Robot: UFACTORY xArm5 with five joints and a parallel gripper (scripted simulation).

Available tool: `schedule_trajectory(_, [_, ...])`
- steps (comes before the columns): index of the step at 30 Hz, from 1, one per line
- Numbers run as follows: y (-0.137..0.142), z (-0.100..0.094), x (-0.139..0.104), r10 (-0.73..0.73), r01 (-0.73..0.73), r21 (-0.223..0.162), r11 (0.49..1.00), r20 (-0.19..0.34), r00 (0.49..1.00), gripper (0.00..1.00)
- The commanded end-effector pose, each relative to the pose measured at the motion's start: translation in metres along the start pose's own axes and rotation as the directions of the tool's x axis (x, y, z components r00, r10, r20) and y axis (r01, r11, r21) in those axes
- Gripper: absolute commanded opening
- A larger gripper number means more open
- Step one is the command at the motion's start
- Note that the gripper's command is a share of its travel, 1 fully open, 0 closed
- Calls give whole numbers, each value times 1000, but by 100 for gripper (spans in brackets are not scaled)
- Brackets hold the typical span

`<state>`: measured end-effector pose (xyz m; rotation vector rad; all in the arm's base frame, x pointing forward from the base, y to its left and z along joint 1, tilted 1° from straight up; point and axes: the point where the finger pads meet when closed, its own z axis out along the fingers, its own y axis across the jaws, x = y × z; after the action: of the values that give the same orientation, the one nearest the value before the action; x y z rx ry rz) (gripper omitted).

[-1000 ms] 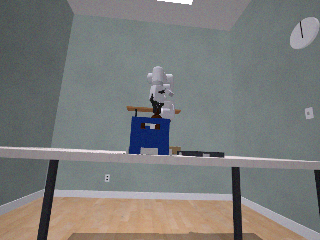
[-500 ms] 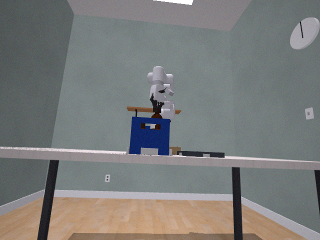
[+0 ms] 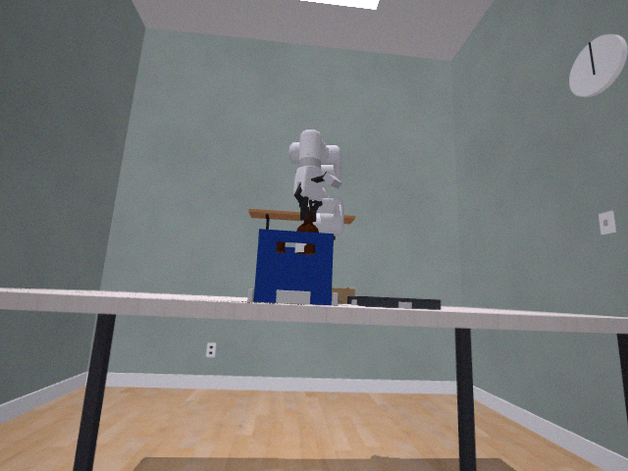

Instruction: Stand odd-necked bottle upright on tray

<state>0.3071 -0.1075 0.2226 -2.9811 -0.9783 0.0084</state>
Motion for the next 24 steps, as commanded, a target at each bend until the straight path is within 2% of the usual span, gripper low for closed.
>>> schedule_trajectory(1, [1, -2, 1, 0, 0, -3, 1000, -2, 1000, 0])
schedule_trajectory(24, [0, -16, 1, 0, 0, -3, 1000, -2, 1000, 0])
